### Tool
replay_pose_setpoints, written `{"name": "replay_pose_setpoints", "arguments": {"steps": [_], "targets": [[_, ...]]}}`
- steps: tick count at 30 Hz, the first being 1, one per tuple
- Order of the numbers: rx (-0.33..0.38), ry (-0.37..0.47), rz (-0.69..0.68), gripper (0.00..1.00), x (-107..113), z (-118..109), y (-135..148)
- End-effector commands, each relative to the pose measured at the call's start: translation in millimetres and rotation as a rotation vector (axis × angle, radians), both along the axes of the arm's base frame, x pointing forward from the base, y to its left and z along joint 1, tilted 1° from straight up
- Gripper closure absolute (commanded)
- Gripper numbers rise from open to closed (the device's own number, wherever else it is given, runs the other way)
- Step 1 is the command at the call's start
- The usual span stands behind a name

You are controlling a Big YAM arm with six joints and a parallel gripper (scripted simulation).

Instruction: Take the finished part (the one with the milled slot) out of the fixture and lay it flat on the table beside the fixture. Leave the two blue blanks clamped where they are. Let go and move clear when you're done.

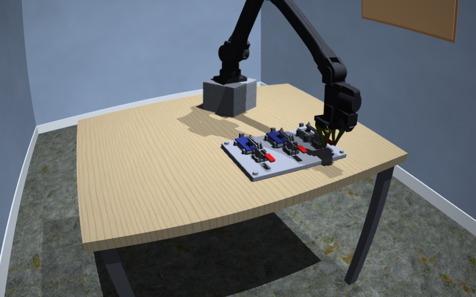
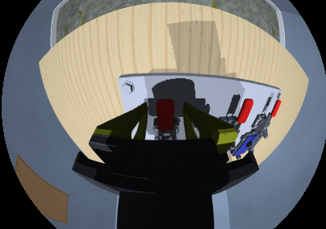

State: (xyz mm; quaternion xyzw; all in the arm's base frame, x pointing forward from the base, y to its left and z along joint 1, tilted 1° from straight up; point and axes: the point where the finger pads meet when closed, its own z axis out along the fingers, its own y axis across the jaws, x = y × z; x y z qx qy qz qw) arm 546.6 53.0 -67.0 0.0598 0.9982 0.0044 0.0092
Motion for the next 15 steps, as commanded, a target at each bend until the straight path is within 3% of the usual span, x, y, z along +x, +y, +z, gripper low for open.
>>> {"name": "replay_pose_setpoints", "arguments": {"steps": [1, 15], "targets": [[0.005, -0.009, -0.024, 0.55, 1.3, -0.7, -6.9], [0.008, -0.033, -0.023, 0.55, 3.9, 14.5, -6.1]]}}
